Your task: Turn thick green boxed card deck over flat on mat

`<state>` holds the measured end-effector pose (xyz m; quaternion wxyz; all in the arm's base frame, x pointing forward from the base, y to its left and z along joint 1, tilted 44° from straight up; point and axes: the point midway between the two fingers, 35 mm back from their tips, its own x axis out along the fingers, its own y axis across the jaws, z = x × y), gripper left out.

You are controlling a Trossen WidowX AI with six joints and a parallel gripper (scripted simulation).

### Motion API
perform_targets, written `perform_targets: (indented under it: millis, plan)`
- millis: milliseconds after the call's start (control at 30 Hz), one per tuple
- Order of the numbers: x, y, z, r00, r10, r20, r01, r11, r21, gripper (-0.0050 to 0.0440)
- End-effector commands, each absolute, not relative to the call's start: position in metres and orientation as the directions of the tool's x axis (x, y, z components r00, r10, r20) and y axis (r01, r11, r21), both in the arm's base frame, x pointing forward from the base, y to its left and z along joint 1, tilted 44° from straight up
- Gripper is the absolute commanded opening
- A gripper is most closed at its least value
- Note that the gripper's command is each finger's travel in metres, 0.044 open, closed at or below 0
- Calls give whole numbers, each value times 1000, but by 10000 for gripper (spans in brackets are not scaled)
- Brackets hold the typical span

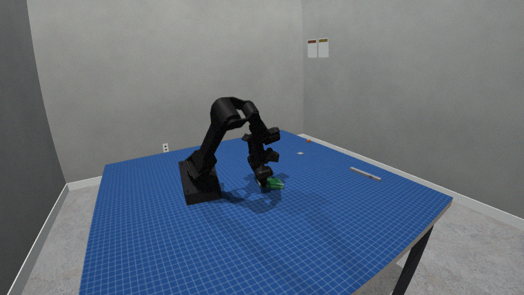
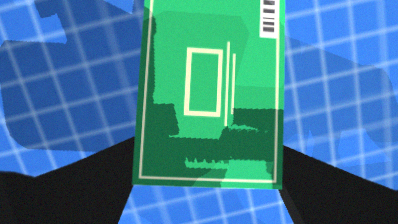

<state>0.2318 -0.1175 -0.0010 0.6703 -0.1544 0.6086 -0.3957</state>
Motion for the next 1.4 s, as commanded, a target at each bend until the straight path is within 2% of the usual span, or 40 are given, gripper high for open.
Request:
perform_targets:
  millis: [0, 267, 400, 1367]
  plan:
    - [235, -119, -1, -94, -700, -708, 357, 640, -680, 332]
    - [232, -124, -7, -110, -695, -711, 355, 640, -681, 332]
    - [230, -127, -11, -167, -674, -720, 357, 639, -681, 332]
    - [227, -131, -16, -167, -675, -719, 351, 641, -683, 332]
